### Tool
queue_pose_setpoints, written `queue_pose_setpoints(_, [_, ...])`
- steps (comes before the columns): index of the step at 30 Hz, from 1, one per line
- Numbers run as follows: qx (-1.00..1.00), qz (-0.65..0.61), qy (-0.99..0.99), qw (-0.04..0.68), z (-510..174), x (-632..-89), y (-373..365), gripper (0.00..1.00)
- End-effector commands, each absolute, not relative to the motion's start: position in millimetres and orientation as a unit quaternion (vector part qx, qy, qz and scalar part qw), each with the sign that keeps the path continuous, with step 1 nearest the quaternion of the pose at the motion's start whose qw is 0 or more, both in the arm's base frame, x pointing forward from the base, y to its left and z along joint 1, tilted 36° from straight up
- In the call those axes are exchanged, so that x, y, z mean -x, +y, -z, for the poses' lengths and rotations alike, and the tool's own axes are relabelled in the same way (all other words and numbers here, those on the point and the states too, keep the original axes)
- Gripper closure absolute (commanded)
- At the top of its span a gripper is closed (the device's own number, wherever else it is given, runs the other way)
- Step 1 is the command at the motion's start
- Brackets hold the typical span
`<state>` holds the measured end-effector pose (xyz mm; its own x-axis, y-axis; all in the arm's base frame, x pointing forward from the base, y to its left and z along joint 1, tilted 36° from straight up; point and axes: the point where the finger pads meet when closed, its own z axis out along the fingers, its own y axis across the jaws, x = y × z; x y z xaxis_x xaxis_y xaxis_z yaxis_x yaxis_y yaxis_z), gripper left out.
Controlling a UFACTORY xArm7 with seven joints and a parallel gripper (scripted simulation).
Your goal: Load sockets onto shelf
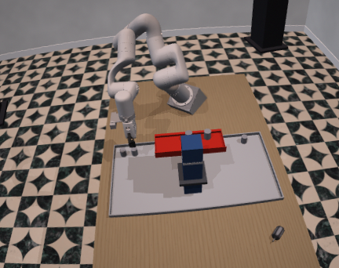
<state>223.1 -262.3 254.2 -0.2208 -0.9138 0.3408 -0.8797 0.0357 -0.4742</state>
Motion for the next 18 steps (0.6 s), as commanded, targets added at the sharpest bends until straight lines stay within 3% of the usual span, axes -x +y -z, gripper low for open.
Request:
queue_pose_setpoints(1, [0.623, 0.308, 0.719, 0.028, -249, -228, -267, 0.39])
queue_pose_setpoints(18, [0.623, 0.308, 0.719, 0.028, -239, -233, -273, 0.39])
